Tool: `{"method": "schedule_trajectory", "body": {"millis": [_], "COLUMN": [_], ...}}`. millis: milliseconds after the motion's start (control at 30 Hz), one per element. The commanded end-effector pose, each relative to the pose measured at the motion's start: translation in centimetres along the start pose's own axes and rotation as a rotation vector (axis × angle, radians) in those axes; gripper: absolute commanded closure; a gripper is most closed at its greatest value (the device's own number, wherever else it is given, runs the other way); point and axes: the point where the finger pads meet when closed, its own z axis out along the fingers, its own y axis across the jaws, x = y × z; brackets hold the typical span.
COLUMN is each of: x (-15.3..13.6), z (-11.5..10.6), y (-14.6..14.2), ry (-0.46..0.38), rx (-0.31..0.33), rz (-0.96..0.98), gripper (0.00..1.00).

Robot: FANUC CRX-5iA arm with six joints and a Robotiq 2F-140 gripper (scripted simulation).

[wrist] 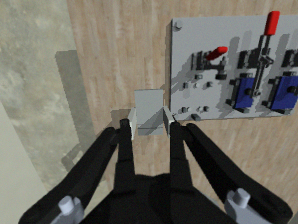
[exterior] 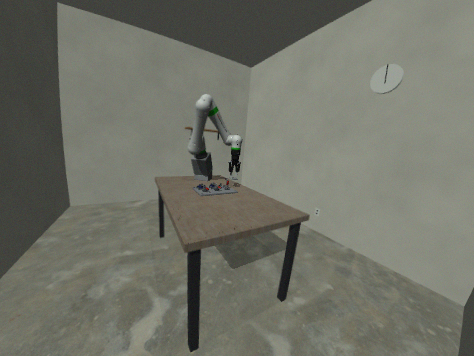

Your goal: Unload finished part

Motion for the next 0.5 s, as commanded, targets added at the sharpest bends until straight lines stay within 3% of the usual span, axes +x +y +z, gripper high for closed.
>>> {"method": "schedule_trajectory", "body": {"millis": [0, 467], "x": [0.01, 0.01], "z": [-0.01, 0.51], "y": [-0.02, -0.02], "ry": [0.000, 0.000], "rx": [0.000, 0.000], "rz": [0.000, 0.000], "gripper": [1.00, 1.00]}}
